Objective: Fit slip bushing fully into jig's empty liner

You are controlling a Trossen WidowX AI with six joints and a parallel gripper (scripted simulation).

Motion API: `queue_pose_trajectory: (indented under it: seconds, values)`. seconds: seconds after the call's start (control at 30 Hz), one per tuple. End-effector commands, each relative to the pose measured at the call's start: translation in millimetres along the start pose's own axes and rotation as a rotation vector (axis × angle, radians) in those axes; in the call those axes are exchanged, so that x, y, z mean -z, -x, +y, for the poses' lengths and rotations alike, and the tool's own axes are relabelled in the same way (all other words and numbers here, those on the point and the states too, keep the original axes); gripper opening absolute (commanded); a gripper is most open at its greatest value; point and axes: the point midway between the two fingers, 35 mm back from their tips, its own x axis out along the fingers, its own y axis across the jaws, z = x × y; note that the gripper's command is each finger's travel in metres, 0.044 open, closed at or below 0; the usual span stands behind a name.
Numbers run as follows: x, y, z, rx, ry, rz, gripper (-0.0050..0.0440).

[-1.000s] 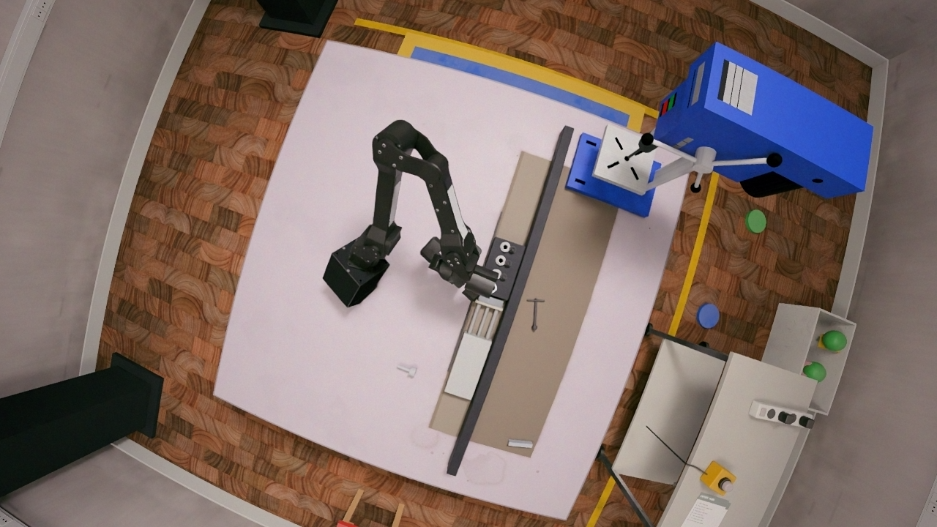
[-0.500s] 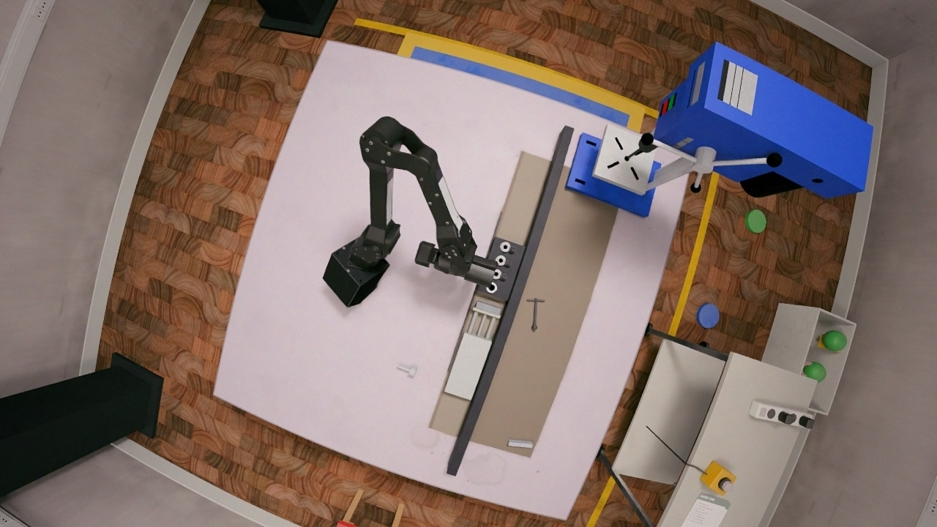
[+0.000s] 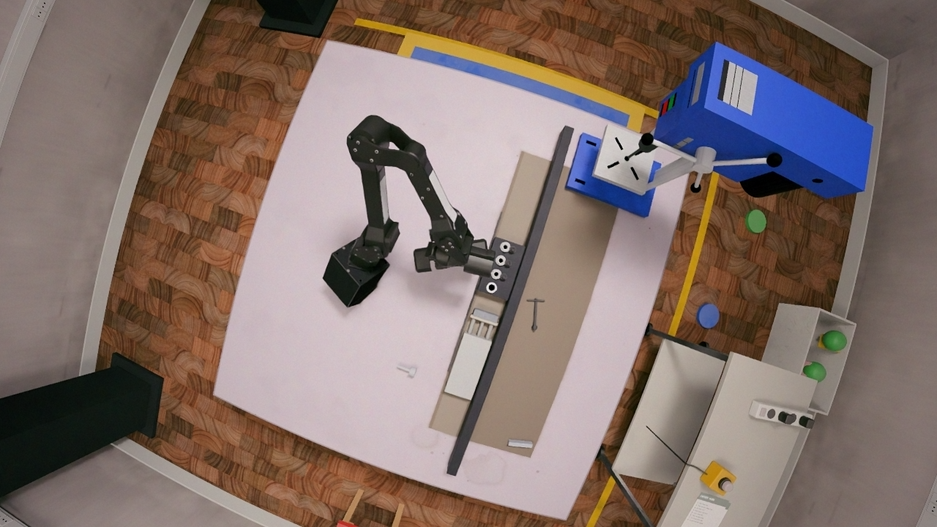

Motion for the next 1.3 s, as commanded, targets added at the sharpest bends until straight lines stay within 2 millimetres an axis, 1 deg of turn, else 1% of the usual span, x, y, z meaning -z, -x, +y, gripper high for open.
queue_pose_trajectory:
  seconds: [0.0,0.13,0.2,0.3,0.37,0.43,0.5,0.67,1.07,1.27]
  values:
    - [-2,2,-2,0.006,0.068,0.002,-0.005]
    - [-1,-1,0,0.0,0.063,0.001,-0.005]
    - [-1,-6,1,-0.007,0.05,0.001,-0.005]
    - [0,-21,1,-0.007,0.05,0.001,-0.005]
    - [0,-21,1,-0.007,0.05,0.001,-0.005]
    - [-1,-30,2,-0.007,0.05,0.001,-0.005]
    - [-1,-35,2,-0.006,0.049,0.001,-0.005]
    - [-1,-37,2,-0.006,0.049,0.0,-0.005]
    - [-1,-50,4,-0.012,0.047,0.0,-0.005]
    - [-2,-50,4,-0.016,0.045,-0.002,-0.005]
